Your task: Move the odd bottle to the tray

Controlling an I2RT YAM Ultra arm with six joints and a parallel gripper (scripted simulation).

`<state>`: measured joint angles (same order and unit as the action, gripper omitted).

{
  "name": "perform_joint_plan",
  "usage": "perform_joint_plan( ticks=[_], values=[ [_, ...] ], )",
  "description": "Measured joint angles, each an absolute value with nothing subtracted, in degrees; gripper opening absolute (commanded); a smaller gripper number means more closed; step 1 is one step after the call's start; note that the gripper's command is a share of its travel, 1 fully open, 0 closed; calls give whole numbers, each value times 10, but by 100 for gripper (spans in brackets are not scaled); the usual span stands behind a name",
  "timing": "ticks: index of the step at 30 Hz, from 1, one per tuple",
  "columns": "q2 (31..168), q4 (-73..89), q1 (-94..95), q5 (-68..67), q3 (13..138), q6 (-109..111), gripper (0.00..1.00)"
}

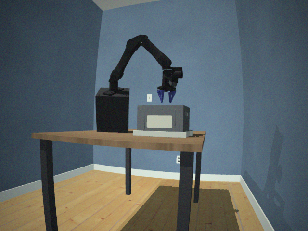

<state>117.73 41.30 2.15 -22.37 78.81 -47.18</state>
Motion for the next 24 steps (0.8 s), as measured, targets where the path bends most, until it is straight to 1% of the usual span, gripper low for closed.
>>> perform_joint_plan(
  ticks=[24],
  values=[
    [1204,370,11,-222,779,-458,61]
  ],
)
